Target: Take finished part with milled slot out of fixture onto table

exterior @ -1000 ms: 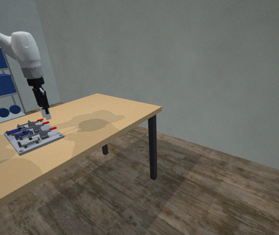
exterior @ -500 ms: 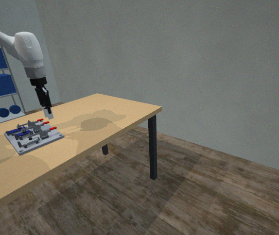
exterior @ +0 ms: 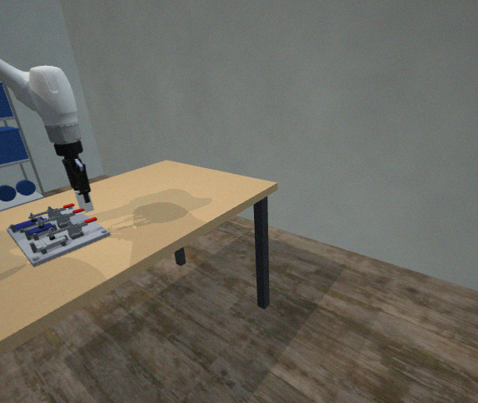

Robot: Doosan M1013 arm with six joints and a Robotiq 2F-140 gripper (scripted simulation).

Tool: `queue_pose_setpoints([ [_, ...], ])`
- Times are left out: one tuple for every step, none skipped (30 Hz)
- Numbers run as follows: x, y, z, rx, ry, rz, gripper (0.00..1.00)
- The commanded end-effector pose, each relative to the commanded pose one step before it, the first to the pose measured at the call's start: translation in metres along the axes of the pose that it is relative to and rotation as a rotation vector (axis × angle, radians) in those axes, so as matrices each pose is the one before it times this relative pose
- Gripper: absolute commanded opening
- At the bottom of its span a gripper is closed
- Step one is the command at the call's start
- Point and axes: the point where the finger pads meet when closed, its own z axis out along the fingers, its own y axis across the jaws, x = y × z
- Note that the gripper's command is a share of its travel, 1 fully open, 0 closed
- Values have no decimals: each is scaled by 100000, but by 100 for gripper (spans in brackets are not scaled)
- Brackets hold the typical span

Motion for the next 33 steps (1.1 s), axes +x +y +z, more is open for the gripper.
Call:
queue_pose_setpoints([
  [11, 74, 1350, -312, 27, 391, 28],
  [1, 0, 259, 0, 0, 0, 28],
  [1, 0, 240, 0, 0, 0, 28],
  [0, 0, 220, 0, 0, 0, 28],
  [1, 0, 197, 0, 0, 0, 28],
  [0, 0, 174, 0, 0, 0, 28],
  [0, 0, 149, 0, 0, 0, 28],
  [1, 0, 124, 0, 0, 0, 28],
  [0, 0, 100, 0, 0, 0, 28],
  [0, 0, 0, 0, 0, 0, 28],
  [0, 0, 0, 0, 0, 0, 28],
  [0, 0, 76, 0, 0, 0, 28],
  [0, 0, 55, 0, 0, 0, 28],
  [0, 0, 35, 0, 0, 0, 28],
  [0, 0, 19, 0, 0, 0, 28],
  [0, 0, 7, 0, 0, 0, 28],
  [0, 0, 1, 0, 0, 0, 28],
  [0, 0, 0, 0, 0, 0, 28],
  [9, 3, 28, -23, 18, 58, 28],
  [9, 3, 26, -22, 18, 57, 28],
  [8, 3, 25, -22, 17, 55, 28],
  [8, 2, 23, -21, 15, 52, 28],
  [7, 2, 22, -19, 14, 49, 28],
  [7, 1, 20, -18, 13, 45, 28],
  [6, 1, 18, -17, 12, 41, 28],
  [6, 1, 16, -15, 11, 37, 28],
  [0, 0, 0, 0, 0, 0, 28],
  [0, 0, 0, 0, 0, 0, 28],
  [0, 0, 0, 0, 0, 0, 28],
  [4, -1, 11, -11, 9, 25, 28],
  [4, -1, 11, -11, 8, 24, 28],
  [4, -1, 10, -10, 8, 22, 28],
  [4, -1, 10, -9, 7, 20, 28],
])
